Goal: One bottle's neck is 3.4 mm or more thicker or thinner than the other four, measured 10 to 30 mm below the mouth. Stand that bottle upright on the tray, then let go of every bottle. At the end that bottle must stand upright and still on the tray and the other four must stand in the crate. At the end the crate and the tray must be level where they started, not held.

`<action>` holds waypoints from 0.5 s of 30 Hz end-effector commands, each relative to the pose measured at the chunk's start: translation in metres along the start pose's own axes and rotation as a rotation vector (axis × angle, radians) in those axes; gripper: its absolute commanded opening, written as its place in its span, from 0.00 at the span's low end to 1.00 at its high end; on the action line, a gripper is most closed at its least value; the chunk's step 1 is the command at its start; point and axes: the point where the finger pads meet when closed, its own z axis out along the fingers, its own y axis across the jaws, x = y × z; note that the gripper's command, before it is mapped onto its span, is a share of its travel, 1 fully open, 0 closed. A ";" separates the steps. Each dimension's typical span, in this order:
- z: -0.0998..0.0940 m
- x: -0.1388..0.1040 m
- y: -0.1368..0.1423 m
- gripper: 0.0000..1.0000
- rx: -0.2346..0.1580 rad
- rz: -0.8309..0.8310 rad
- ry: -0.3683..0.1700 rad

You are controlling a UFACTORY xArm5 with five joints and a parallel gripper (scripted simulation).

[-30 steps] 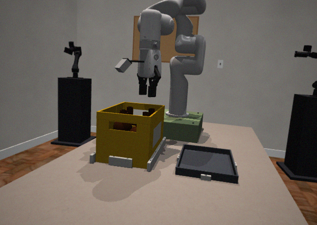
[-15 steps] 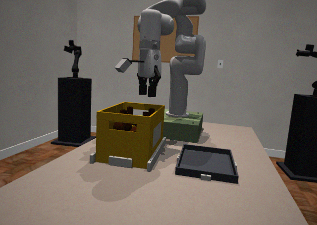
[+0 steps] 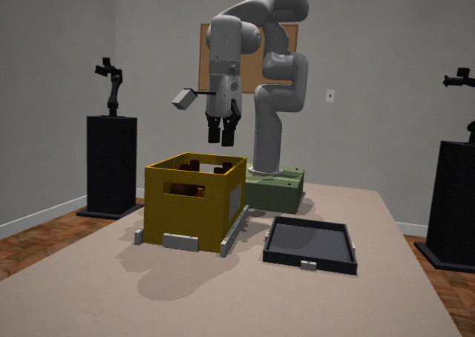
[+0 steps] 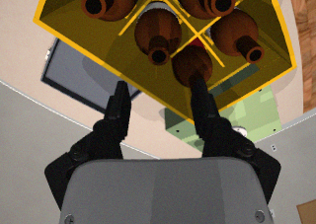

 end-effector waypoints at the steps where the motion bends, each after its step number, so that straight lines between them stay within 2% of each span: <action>1: 0.001 0.001 -0.001 0.65 0.002 0.000 0.003; 15: 0.015 0.001 -0.001 0.65 0.002 0.000 0.003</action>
